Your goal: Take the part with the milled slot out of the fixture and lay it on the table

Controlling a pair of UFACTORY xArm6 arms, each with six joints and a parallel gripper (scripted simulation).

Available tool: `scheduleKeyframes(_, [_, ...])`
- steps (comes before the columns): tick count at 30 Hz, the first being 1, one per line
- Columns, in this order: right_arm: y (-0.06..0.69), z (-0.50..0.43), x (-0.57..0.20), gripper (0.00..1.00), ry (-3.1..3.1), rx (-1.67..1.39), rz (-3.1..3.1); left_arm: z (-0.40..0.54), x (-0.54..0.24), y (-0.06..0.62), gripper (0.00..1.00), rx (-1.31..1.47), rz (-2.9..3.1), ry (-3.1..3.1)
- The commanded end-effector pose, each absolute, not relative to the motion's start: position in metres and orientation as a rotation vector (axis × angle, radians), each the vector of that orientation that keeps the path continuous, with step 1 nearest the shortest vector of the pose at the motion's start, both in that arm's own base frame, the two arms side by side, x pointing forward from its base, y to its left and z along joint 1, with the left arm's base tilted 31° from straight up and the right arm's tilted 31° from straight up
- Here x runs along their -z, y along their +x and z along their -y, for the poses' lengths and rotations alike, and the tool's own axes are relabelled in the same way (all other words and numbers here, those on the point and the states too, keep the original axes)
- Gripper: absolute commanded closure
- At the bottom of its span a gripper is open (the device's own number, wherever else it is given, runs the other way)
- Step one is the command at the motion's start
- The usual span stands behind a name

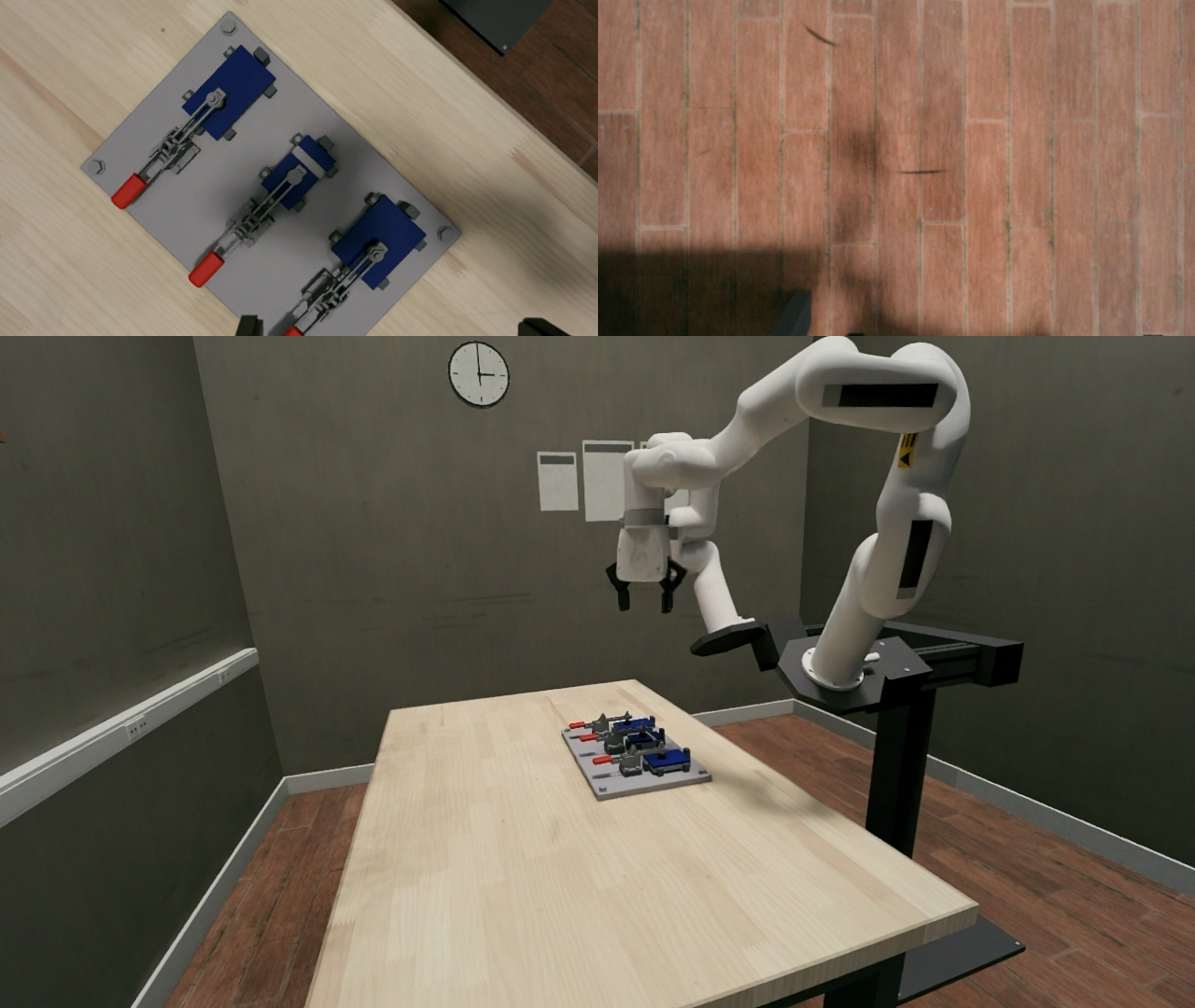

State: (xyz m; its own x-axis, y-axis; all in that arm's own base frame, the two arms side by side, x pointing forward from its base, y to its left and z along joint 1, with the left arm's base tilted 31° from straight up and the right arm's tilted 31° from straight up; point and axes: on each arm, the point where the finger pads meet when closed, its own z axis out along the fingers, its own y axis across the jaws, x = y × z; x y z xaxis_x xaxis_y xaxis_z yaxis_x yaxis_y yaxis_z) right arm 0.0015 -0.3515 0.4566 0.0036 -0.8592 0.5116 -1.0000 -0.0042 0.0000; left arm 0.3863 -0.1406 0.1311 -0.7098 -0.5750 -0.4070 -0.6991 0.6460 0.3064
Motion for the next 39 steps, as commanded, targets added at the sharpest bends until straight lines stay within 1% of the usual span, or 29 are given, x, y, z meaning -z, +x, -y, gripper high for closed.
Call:
scheduleKeyframes(1, [0.001,0.352,-0.459,0.00,1.920,-0.533,1.912,0.140,-0.100,0.391,0.00,-0.698,-2.691,-0.812])
scheduleKeyframes(12, [0.001,0.352,-0.459,0.00,1.920,-0.533,1.912,0.134,-0.032,0.389,0.00,-0.783,-2.868,-0.316])
scheduleKeyframes(14, [0.001,0.352,-0.459,0.00,1.920,-0.533,1.912,0.134,-0.032,0.389,0.00,-0.783,-2.868,-0.316])
scheduleKeyframes(15, [0.001,0.352,-0.459,0.00,1.920,-0.533,1.912,0.133,-0.016,0.386,0.00,-0.797,-2.902,-0.195])
scheduleKeyframes(19, [0.001,0.352,-0.459,0.00,1.920,-0.533,1.912,0.131,0.005,0.381,0.00,-0.810,-2.941,-0.034])
scheduleKeyframes(34, [0.001,0.352,-0.459,0.00,1.920,-0.533,1.912,0.131,0.007,0.380,0.00,-0.812,-2.946,-0.014])
scheduleKeyframes(35, [0.001,0.352,-0.459,0.00,1.920,-0.533,1.912,0.131,0.007,0.380,1.00,-0.812,-2.946,-0.014])
scheduleKeyframes(39, [0.001,0.352,-0.459,0.00,1.920,-0.533,1.912,0.131,0.007,0.380,1.00,-0.812,-2.946,-0.014])
